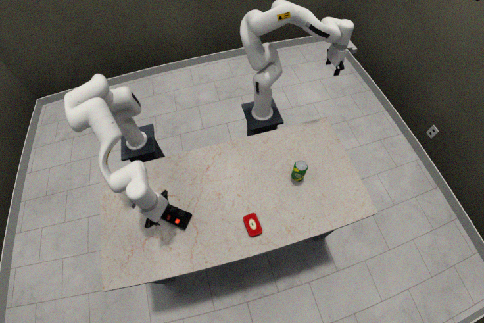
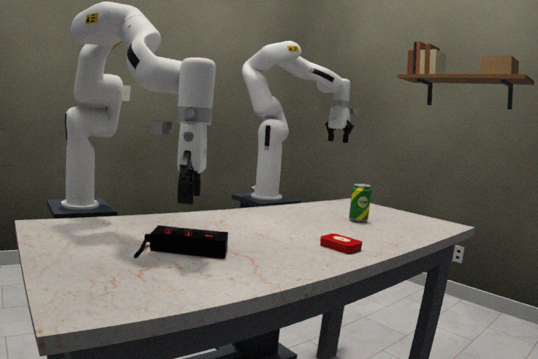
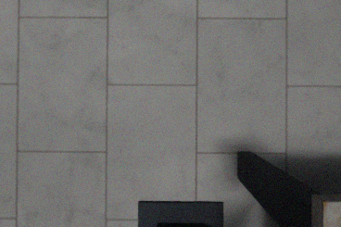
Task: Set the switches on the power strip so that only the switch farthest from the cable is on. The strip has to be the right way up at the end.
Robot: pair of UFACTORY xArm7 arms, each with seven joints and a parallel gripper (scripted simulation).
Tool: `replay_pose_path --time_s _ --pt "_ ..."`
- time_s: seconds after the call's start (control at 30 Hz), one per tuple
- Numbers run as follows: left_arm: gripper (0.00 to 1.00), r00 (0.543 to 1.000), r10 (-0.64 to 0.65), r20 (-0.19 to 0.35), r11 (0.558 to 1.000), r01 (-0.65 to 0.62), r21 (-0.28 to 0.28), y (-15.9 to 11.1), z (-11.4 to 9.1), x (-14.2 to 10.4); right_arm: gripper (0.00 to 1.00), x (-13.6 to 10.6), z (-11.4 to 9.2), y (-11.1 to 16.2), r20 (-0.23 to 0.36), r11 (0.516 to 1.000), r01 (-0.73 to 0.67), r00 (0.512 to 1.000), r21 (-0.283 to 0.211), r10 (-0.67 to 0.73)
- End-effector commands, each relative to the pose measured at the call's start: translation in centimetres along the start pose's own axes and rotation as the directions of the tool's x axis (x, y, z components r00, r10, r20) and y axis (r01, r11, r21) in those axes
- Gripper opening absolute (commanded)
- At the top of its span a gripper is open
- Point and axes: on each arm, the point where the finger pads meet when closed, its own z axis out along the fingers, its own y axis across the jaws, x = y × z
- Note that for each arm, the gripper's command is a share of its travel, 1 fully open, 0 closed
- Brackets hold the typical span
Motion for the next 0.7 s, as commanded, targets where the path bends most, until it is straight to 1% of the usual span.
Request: replay_pose_path --time_s 0.0,0.17,0.3,0.43,0.67 --pt "1.00 1.000 0.000 -0.004 1.000 0.000 -0.001 0.0 -0.2 0.1 1.00 0.0 -1.9 0.0 0.000 1.000 0.000 1.000 0.000 0.000" --pt "1.00 1.000 0.000 -0.004 1.000 0.000 -0.001 0.0 -0.2 0.1 1.00 0.0 -4.7 0.0 0.000 1.000 0.000 1.000 0.000 0.000" --pt "1.00 1.000 0.000 -0.004 1.000 0.000 -0.001 0.0 -0.2 0.1 1.00 0.0 -6.1 0.0 0.000 1.000 0.000 1.000 0.000 0.000" --pt "1.00 1.000 0.000 -0.004 1.000 0.000 -0.001 0.0 -0.2 0.1 1.00 0.0 -6.7 0.0 0.000 1.000 0.000 1.000 0.000 0.000" --pt "1.00 1.000 0.000 -0.004 1.000 0.000 -0.001 0.0 -0.2 0.1 1.00 0.0 -6.7 0.0 0.000 1.000 0.000 1.000 0.000 0.000"
